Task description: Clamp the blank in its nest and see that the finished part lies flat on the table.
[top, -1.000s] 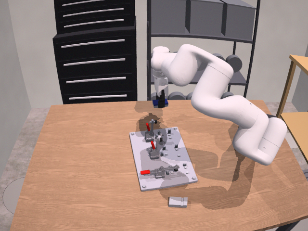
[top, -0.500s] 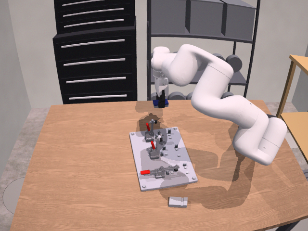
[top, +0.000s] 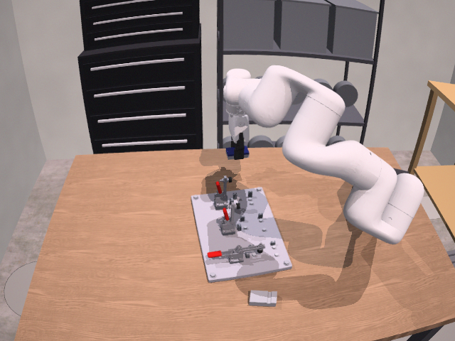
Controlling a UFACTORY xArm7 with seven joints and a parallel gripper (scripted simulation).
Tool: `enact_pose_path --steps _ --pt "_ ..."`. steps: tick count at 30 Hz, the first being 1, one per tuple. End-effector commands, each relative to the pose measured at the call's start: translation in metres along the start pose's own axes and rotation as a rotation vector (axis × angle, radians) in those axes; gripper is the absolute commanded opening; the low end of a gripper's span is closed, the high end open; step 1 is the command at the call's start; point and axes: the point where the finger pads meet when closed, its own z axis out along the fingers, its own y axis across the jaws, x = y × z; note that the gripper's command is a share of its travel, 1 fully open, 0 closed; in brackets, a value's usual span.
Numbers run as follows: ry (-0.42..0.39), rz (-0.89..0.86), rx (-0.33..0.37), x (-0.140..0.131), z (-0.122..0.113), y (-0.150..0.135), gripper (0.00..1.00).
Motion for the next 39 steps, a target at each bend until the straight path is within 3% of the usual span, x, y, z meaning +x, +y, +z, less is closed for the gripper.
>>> enact_pose_path --steps 1,9,22,35,39 --pt "0.003 0.0 -0.008 0.001 -0.004 0.0 0.0" --pt "0.003 0.0 -0.008 0.001 -0.003 -0.009 0.0" --pt "0.003 0.0 -0.008 0.001 0.0 -0.051 0.0" --pt "0.003 0.0 -0.008 0.002 0.005 -0.119 0.0" --pt "0.003 0.0 -0.008 0.002 0.005 -0.127 0.0"
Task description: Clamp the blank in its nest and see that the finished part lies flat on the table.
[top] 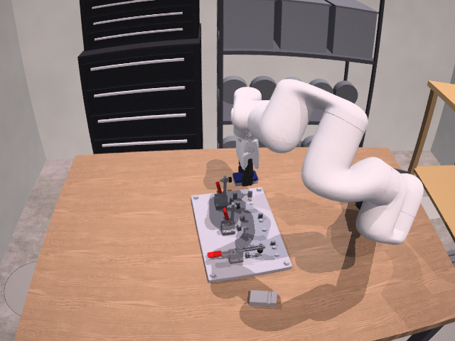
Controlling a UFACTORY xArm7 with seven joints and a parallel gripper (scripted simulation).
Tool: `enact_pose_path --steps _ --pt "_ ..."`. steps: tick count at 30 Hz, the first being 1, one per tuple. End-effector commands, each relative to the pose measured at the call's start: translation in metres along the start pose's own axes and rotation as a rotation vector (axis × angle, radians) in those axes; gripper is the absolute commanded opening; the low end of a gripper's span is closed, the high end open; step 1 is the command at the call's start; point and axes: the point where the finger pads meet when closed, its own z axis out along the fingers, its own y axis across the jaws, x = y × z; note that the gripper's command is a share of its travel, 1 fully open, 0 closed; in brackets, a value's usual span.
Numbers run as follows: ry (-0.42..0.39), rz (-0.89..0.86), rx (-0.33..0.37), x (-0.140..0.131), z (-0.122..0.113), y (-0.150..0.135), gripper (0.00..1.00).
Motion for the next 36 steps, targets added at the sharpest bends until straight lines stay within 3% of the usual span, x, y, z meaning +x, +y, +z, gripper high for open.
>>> enact_pose_path --steps 1,11,36 --pt "0.004 0.002 -0.008 0.0 -0.003 -0.006 0.0" --pt "0.004 0.002 -0.008 0.001 -0.002 -0.026 0.0" --pt "0.004 0.003 -0.008 0.001 -0.002 -0.026 0.0"
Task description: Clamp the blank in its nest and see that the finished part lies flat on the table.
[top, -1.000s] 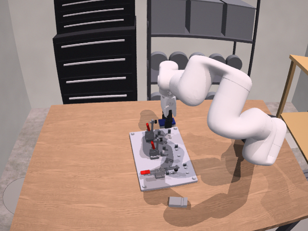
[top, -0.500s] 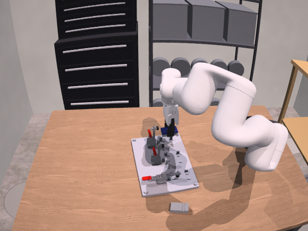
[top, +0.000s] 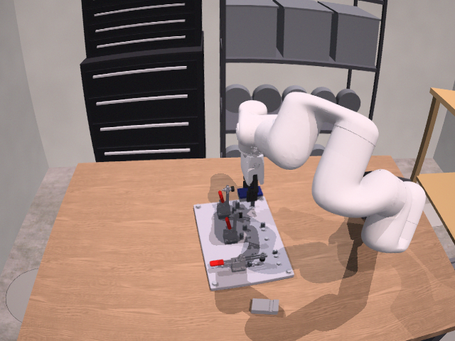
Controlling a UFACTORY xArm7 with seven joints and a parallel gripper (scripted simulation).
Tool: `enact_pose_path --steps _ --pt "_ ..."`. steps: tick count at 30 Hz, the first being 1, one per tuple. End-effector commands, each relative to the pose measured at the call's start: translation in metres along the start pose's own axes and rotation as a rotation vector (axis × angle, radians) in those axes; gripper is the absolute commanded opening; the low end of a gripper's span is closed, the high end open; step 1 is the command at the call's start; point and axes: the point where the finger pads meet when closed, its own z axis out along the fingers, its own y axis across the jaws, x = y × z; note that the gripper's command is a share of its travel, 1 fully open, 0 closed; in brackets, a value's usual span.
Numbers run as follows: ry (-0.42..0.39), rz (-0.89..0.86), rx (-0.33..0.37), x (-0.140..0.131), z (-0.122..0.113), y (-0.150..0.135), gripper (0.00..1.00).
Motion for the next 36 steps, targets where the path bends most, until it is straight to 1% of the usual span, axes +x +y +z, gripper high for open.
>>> enact_pose_path --steps 1,6,13,15,22,36 --pt "0.004 0.001 -0.007 0.001 -0.003 0.002 0.0" --pt "0.004 0.001 -0.007 0.002 0.001 0.002 0.0" --pt "0.004 0.001 -0.007 0.004 0.015 0.002 0.0" --pt "0.004 0.001 -0.007 0.004 0.015 0.002 0.0" --pt "0.004 0.001 -0.007 0.007 0.026 0.002 0.0" --pt "0.004 0.001 -0.007 0.007 0.027 0.002 0.0"
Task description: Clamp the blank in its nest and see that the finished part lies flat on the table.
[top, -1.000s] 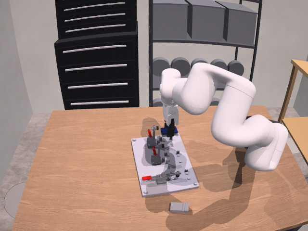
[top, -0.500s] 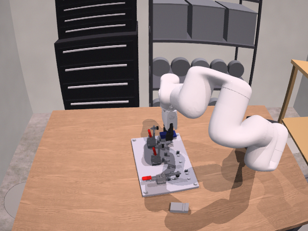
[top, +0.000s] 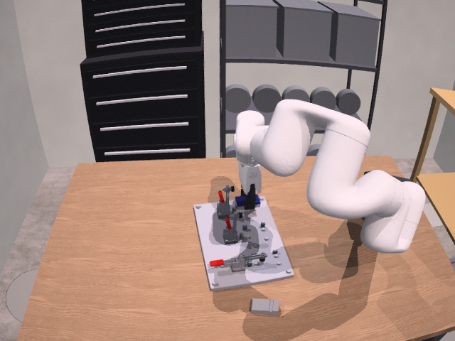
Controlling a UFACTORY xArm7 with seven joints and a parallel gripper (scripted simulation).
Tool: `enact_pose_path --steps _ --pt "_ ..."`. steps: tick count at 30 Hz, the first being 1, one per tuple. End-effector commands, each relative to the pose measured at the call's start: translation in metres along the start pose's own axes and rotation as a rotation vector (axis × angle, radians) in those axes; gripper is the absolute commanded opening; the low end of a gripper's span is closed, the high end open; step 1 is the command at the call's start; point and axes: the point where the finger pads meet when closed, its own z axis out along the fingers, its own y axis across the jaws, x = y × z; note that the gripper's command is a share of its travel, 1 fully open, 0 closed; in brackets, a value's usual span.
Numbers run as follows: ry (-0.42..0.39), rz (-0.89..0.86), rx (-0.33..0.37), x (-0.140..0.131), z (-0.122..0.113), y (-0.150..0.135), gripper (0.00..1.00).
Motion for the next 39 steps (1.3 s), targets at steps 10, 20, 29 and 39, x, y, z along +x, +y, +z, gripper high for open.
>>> enact_pose_path --steps 10,20,29,39 --pt "0.004 0.001 -0.007 0.001 -0.003 0.002 0.0" --pt "0.004 0.001 -0.007 0.001 0.0 0.002 0.0" --pt "0.004 0.001 -0.007 0.001 0.009 0.002 0.0" --pt "0.004 0.001 -0.007 0.001 0.018 0.003 0.0"
